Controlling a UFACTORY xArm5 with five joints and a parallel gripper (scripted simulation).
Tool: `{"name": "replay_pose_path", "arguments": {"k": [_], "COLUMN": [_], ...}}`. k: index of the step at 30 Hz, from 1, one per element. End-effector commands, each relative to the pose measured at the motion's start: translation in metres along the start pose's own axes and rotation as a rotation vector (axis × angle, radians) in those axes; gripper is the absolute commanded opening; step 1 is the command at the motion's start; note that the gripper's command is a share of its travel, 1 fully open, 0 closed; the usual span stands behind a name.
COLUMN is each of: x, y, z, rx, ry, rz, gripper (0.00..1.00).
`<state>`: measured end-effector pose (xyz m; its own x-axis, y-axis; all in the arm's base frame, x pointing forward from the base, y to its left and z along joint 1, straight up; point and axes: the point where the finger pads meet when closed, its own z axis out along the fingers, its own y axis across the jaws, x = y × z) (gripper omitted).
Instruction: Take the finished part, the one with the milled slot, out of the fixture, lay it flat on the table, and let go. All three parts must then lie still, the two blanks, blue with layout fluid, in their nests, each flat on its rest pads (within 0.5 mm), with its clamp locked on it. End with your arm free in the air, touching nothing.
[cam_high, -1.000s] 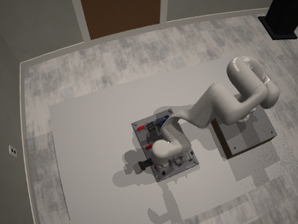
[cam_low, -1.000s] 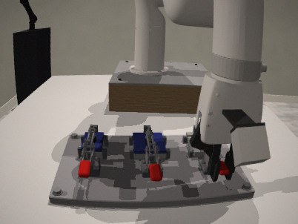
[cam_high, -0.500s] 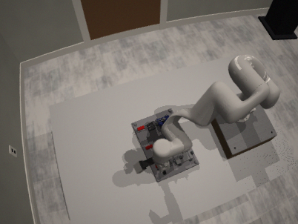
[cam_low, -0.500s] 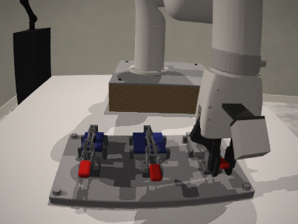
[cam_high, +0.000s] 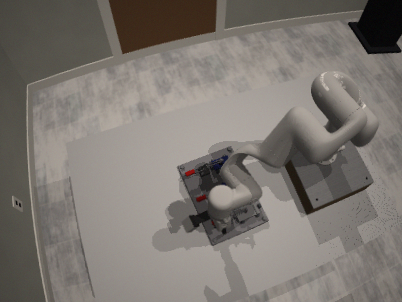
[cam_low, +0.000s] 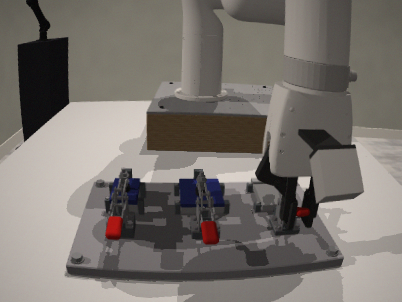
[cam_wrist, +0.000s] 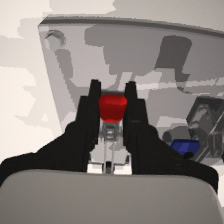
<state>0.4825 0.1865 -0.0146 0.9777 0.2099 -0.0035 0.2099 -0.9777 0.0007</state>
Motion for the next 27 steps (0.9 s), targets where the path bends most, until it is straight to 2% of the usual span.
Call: {"name": "replay_pose_path", "arguments": {"k": [1, 27], "x": [-0.002, -0.018], "y": [0.0, 0.0], "z": [-0.004, -0.012], "rx": [0.001, 0.001], "ry": [0.003, 0.003], "rz": [0.0, 0.0], "gripper": [0.0, 0.0]}}
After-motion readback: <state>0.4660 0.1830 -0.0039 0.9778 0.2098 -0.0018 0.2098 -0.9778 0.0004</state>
